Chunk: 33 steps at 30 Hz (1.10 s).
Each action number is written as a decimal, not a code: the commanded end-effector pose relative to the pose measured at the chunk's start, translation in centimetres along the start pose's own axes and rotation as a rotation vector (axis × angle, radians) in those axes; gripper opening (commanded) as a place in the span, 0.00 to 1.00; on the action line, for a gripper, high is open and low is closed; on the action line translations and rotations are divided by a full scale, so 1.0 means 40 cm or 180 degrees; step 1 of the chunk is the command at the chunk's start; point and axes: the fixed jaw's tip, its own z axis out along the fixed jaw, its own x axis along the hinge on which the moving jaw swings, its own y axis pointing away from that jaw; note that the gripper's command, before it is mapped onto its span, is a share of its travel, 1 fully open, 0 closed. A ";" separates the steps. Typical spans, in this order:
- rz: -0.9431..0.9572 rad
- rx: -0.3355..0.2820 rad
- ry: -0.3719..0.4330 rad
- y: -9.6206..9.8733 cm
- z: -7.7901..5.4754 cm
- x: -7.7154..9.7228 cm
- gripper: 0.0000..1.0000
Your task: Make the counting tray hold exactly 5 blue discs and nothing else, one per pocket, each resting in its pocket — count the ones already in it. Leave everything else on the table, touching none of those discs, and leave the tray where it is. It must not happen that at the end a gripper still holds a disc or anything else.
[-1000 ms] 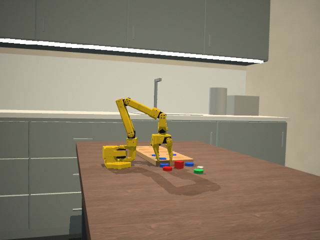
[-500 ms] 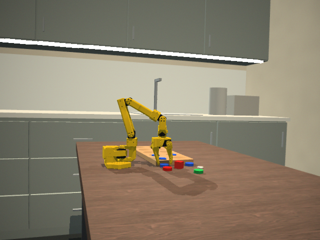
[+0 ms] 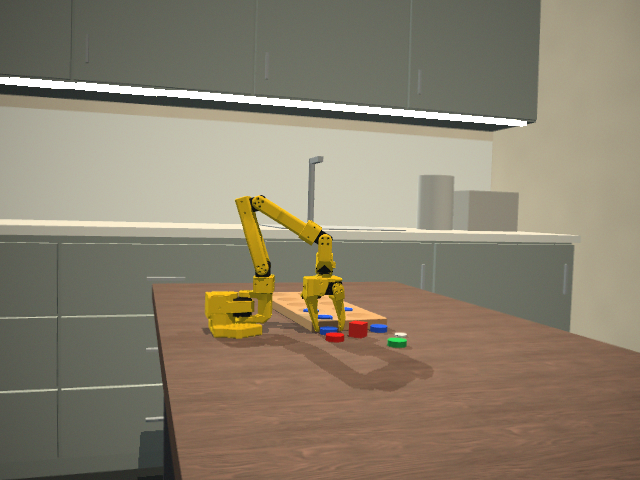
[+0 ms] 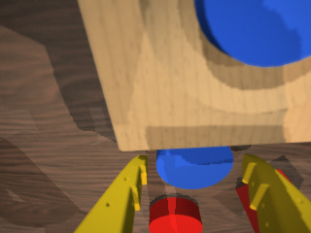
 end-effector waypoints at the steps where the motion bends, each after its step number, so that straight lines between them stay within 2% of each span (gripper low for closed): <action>1: 0.0001 0.0135 0.0037 -0.017 -0.011 0.006 0.24; 7: 0.0001 0.0135 0.0037 -0.017 -0.011 0.006 0.20; 20: 0.0001 0.0135 0.0037 -0.017 -0.011 0.006 0.02; 33: 0.0001 0.0135 0.0037 -0.017 -0.011 0.006 0.00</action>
